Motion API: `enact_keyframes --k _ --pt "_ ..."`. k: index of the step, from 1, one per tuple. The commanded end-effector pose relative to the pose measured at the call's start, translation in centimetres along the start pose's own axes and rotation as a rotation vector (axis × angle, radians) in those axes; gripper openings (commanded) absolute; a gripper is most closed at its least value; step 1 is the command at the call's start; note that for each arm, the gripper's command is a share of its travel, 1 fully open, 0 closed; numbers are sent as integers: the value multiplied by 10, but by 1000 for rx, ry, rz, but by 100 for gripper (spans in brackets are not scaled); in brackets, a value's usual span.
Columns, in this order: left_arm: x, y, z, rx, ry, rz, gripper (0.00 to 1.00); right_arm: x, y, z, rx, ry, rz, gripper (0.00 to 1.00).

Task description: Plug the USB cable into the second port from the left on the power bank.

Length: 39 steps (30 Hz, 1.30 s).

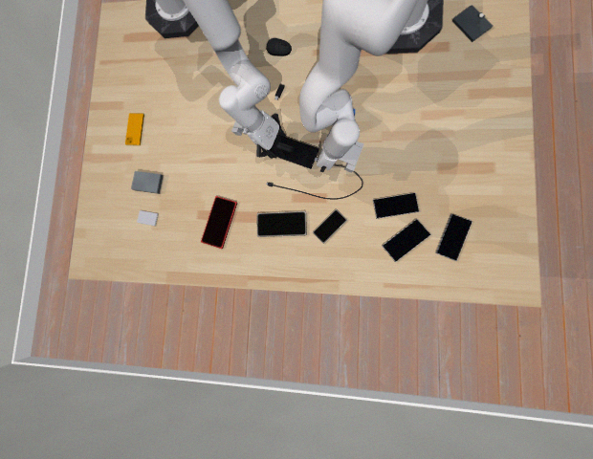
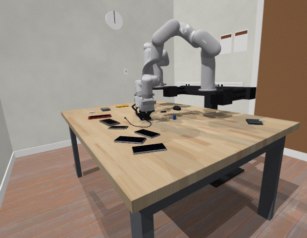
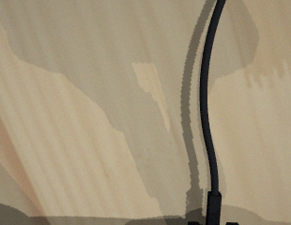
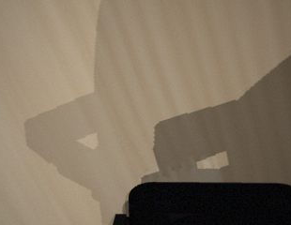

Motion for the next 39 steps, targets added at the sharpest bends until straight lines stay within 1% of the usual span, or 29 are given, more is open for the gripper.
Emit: enact_keyframes --k 1,39 --pt "1 2 1 4 0 -1 0 2 -1 1 -2 -3 1 0" --pt "5 2 0 4 -5 -2 0 5 -1 2 -2 -8 3 0"
Point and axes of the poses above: on each arm, the point where the finger pads meet when closed, its own z axis back along the fingers, its own y axis across the jaws, x = y × z, the point moved 3 cm from there along z, back along the fingers, and after that the axes turned 6 degrees about -z, right-handed, at the moved point
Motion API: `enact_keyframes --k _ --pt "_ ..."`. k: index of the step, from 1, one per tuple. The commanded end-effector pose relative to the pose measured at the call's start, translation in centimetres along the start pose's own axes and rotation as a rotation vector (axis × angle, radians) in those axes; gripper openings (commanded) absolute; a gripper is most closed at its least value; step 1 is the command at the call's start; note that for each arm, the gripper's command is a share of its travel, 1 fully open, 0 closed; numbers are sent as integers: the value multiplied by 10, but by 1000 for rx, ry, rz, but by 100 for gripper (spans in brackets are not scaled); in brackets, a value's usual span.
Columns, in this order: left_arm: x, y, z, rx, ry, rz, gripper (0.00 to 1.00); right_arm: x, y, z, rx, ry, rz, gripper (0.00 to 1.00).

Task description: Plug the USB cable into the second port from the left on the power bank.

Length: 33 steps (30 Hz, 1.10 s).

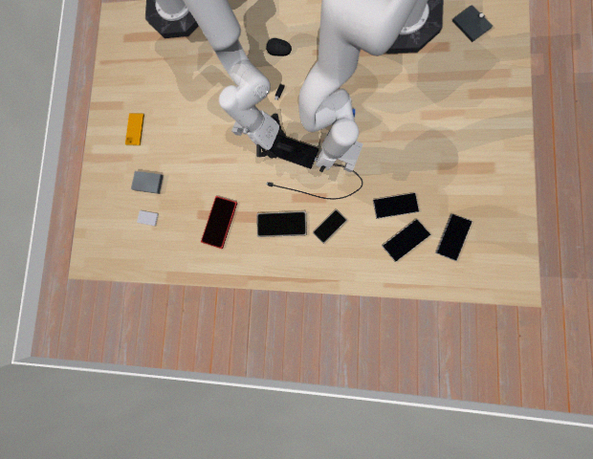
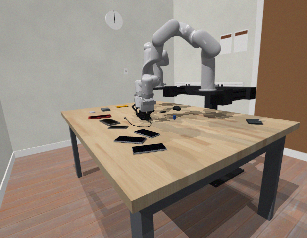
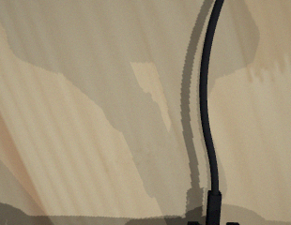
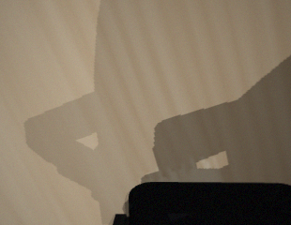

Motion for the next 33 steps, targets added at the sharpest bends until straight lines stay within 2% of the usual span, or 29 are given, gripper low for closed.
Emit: enact_keyframes --k 1,33 --pt "2 2 1 3 -2 -3 0 5 -1 2 -2 -8 3 0" --pt "5 2 0 6 -13 5 0 6 0 2 -1 -10 4 0"
Point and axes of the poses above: on each arm, the point where the finger pads meet when closed, its own z axis back along the fingers, its own y axis across the jaws, x = y × z, the point moved 3 cm from there along z, back along the fingers, and after that the axes turned 6 degrees about -z, right-handed, at the moved point
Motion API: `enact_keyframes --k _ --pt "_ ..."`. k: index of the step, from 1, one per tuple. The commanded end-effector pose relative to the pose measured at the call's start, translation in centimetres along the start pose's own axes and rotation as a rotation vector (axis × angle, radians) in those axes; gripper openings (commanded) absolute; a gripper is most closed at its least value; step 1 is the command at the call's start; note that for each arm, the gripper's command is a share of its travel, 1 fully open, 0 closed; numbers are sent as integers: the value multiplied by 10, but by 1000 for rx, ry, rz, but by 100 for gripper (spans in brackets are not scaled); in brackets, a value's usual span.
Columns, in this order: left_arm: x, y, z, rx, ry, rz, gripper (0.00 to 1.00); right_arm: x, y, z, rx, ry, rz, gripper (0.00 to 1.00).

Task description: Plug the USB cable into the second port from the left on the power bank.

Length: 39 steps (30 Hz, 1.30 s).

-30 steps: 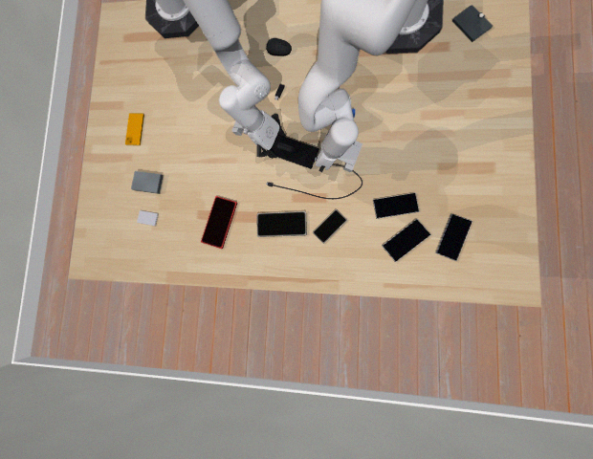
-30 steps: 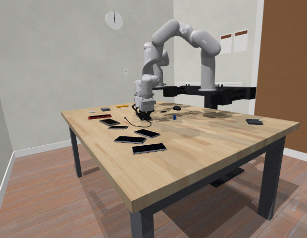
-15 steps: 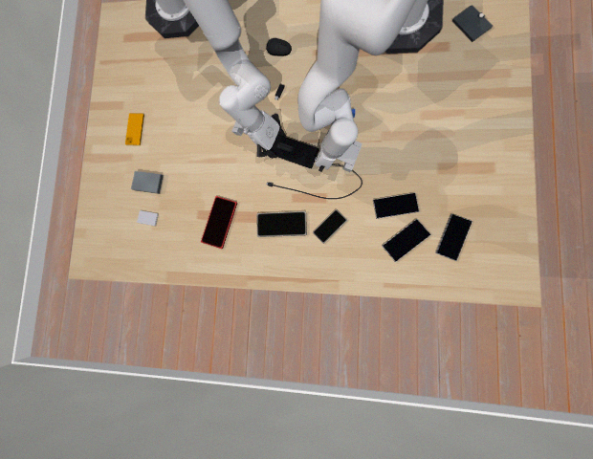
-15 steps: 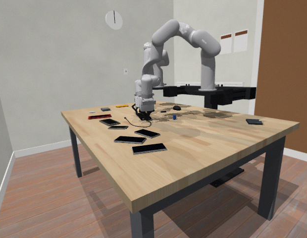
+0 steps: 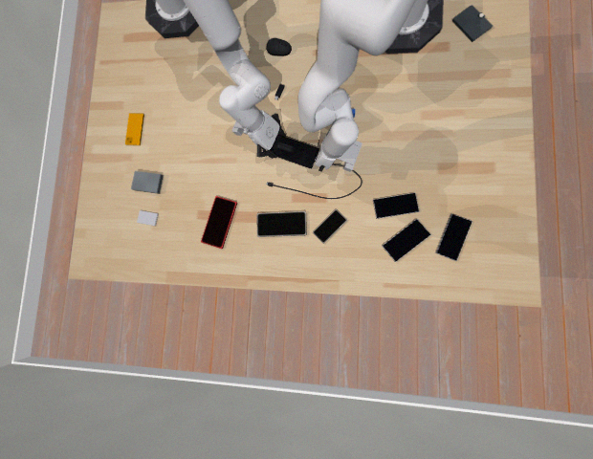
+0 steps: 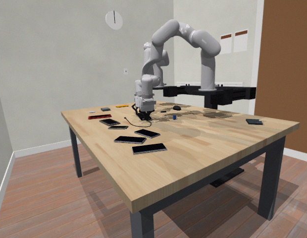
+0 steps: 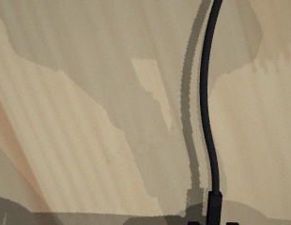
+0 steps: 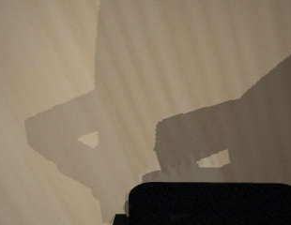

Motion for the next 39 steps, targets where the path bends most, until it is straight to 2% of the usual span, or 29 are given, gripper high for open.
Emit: enact_keyframes --k 1,4,5,23,29,35,36,39 --pt "1 2 1 7 -14 0 0 6 0 0 -2 -5 1 0" --pt "2 2 1 2 2 -4 0 3 -1 0 -2 -2 0 0" --pt "0 2 1 5 -5 1 26 2 -1 0 -2 -2 0 0" --pt "0 2 1 5 -5 1 26 2 -1 0 -2 -2 0 0" --pt "3 2 12 6 -5 1 26 2 -1 0 -2 -2 0 0" --pt "2 2 8 5 -5 1 26 2 -1 0 -2 -2 0 0" --pt "5 4 22 9 -5 1 26 2 -1 0 -2 -2 0 0" --pt "9 5 36 11 -5 0 26 2 -1 0 -2 -2 0 0"
Point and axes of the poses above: on each arm, the point where the finger pads meet when closed, its own z axis back along the fingers, its own y axis across the jaws, x = y × z, the point moved 3 cm from there along z, back along the fingers, and after that the axes turned 6 degrees about -z, right-handed, at the moved point
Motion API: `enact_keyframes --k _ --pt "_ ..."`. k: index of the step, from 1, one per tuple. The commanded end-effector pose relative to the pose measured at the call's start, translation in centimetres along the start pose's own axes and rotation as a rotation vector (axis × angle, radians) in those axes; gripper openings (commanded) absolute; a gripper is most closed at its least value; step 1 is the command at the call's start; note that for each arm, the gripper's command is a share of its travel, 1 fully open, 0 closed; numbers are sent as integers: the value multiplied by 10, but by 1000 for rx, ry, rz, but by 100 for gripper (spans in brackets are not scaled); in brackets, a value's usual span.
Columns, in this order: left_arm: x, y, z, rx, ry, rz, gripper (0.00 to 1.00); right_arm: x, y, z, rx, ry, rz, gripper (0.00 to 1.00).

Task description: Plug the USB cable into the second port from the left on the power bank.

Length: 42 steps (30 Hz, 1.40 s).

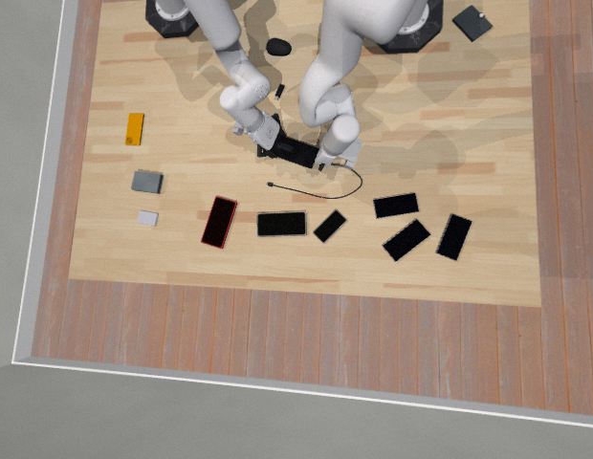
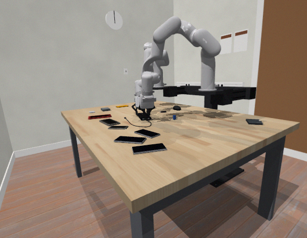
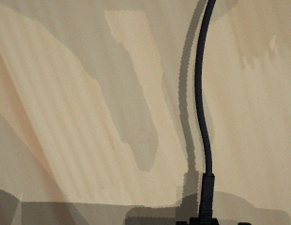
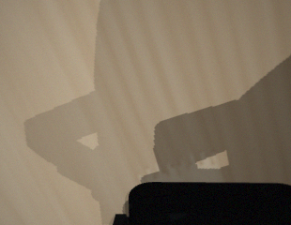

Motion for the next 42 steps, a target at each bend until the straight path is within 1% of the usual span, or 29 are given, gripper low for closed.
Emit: enact_keyframes --k 1,9,10,12,13,16,18,20,30,31,34,42 --pt "5 4 20 6 0 -2 26 2 -1 1 -2 -4 1 0" --pt "13 3 47 3 1 -1 26 2 -1 1 -2 -4 1 0" --pt "11 2 42 0 1 -1 26 2 -1 1 -2 -4 1 0" --pt "11 2 42 0 1 -1 26 2 -1 1 -2 -4 1 0" --pt "14 3 53 4 0 -1 26 2 -1 1 -2 -4 1 0" --pt "18 6 69 7 1 -2 26 2 -1 1 -2 -4 1 0" --pt "16 3 59 1 1 -1 26 2 -1 1 -2 -4 1 0" --pt "15 1 56 1 1 -1 26 2 -1 1 -2 -4 1 0" --pt "16 4 59 2 0 -1 26 2 -1 1 -2 -4 1 0" --pt "16 7 64 8 -3 -13 26 2 -1 1 -2 -4 1 100" --pt "17 15 78 15 -18 -73 26 2 -1 1 -2 -4 1 100" --pt "16 33 136 34 -52 -307 26 2 -1 1 -2 -4 1 100"
Point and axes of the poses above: on each arm, the point where the finger pads meet when closed, its own z axis back along the fingers, its own y axis across the jaws, x = y × z, the point moved 3 cm from there along z, back along the fingers, and after that the axes turned 6 degrees about -z, right-handed, at the moved point
